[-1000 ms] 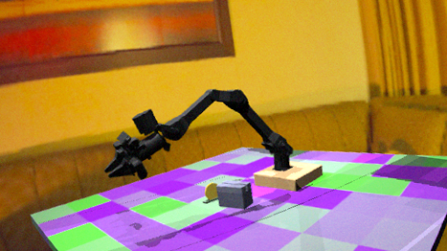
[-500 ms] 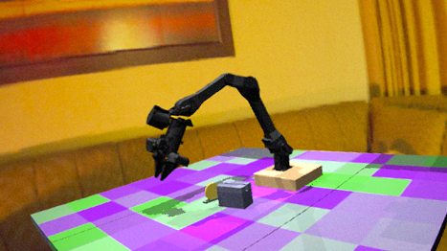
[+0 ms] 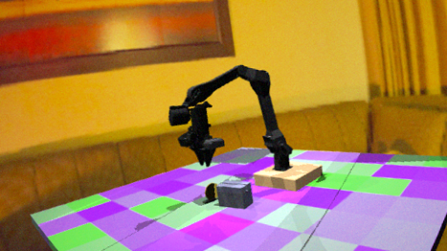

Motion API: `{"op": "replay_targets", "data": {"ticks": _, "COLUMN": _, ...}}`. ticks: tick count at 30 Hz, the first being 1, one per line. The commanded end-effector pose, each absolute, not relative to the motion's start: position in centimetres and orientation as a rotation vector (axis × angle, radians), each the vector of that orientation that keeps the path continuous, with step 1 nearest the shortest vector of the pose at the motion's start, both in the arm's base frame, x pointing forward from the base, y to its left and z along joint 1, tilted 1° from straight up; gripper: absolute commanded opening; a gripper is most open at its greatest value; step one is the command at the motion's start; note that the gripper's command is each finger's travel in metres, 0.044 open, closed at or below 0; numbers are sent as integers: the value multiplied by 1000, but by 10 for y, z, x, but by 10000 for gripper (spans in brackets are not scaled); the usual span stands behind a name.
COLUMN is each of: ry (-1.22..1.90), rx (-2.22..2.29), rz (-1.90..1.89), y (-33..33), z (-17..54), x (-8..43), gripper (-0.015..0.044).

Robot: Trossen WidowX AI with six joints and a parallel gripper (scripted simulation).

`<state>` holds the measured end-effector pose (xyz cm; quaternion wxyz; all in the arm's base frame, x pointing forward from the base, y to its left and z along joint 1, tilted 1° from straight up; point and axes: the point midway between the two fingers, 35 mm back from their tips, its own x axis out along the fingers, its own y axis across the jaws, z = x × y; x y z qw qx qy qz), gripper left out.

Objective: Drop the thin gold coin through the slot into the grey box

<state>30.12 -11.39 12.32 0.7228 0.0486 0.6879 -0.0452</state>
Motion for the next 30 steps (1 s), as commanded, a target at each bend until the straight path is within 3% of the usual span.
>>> {"op": "replay_targets", "data": {"ticks": 1, "ry": 1547, "rx": 119, "rz": -103, "y": -111, "z": 122, "x": 292, "gripper": 161}}
{"op": "replay_targets", "data": {"ticks": 30, "ry": 1547, "rx": 120, "rz": -102, "y": -109, "z": 55, "x": 294, "gripper": 161}}
